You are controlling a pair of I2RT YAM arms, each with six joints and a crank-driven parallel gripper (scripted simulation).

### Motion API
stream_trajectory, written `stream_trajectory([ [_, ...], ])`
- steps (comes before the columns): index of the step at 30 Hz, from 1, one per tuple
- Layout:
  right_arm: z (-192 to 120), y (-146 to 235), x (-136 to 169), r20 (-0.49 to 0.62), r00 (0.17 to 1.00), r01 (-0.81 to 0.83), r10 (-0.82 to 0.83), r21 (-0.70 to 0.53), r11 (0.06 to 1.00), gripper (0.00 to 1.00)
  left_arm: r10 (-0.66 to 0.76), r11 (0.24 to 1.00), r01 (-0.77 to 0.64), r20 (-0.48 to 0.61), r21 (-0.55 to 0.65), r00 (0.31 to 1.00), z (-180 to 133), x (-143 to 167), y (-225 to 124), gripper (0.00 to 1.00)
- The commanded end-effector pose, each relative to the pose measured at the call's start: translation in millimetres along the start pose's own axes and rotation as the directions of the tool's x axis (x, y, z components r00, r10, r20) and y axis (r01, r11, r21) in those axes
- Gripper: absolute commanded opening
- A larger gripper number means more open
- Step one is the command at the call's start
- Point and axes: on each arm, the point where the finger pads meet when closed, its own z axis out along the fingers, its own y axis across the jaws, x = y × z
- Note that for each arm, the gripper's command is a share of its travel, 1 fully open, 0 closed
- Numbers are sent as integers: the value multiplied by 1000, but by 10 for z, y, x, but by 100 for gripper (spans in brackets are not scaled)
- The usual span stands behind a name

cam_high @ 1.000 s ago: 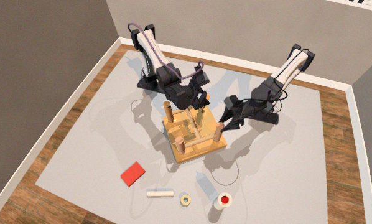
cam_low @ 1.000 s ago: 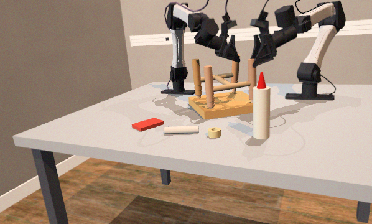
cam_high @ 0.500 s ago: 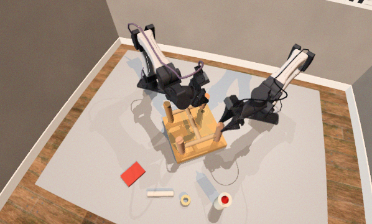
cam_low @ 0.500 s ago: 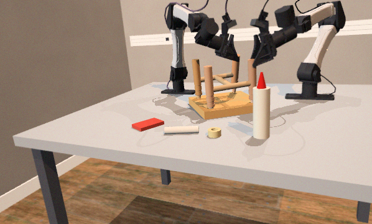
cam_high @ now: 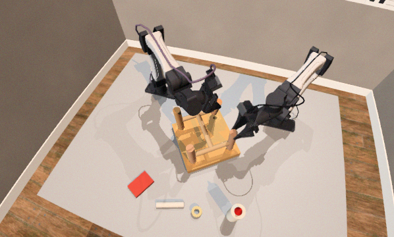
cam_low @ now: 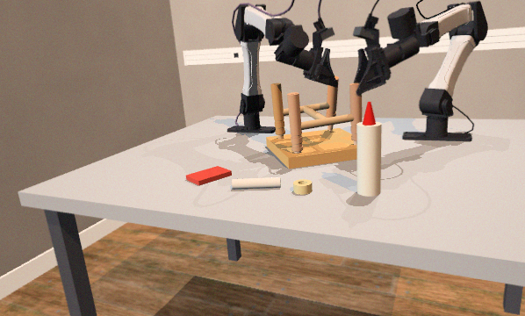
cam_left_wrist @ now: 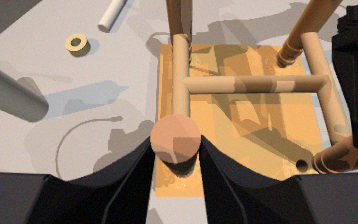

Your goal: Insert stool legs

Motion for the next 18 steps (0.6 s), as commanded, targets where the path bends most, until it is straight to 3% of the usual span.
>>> stream_trajectory([
  [1,-7,-32,-59,13,999,35,-35,6,999,30,13,1000,-13,23,-8,1000,1,-69,23,30],
  [18,51,256,-92,34,998,-53,56,-62,997,30,48,992,-42,50,-118,998,-9,-214,291,30],
])
